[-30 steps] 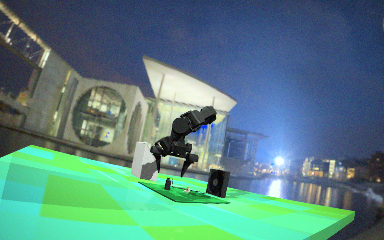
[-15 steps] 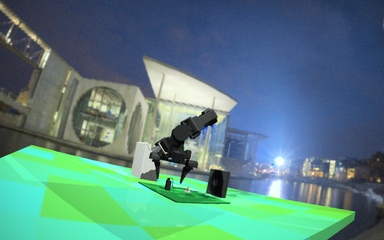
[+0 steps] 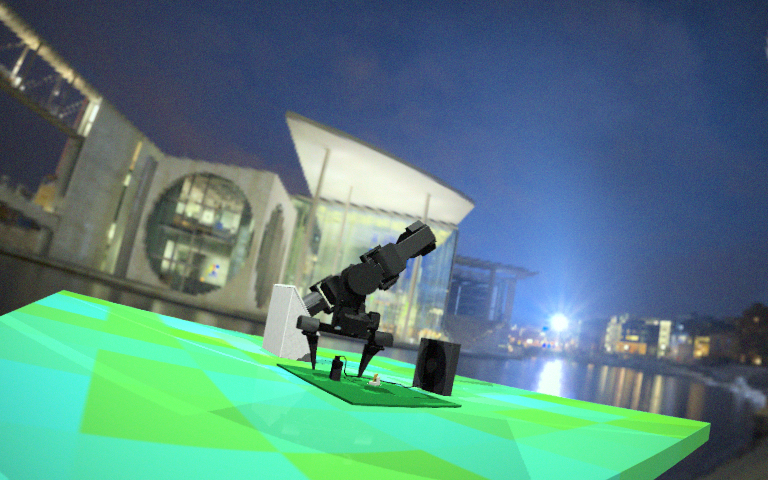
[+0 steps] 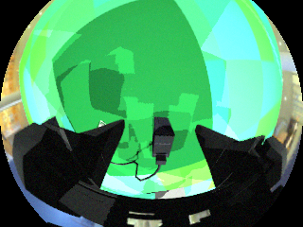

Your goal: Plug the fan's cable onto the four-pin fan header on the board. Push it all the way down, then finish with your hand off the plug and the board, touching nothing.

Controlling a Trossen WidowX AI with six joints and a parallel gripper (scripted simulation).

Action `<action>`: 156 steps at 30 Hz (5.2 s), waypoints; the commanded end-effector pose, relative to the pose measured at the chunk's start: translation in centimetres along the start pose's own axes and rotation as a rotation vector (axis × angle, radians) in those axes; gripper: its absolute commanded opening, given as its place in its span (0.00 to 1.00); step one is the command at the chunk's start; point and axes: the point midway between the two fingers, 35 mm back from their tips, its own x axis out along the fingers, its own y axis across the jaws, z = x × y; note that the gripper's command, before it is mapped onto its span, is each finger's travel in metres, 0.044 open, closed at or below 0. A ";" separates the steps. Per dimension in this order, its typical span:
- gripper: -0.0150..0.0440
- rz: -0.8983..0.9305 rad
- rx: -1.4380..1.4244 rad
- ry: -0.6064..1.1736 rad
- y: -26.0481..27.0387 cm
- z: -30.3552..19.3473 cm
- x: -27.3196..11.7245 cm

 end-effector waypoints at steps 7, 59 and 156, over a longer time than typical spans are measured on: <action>0.78 0.000 0.001 0.002 0.0 -0.1 0.1; 0.25 0.005 0.538 0.010 8.7 -2.7 -4.6; 0.25 0.006 0.541 0.010 8.4 -2.1 -1.6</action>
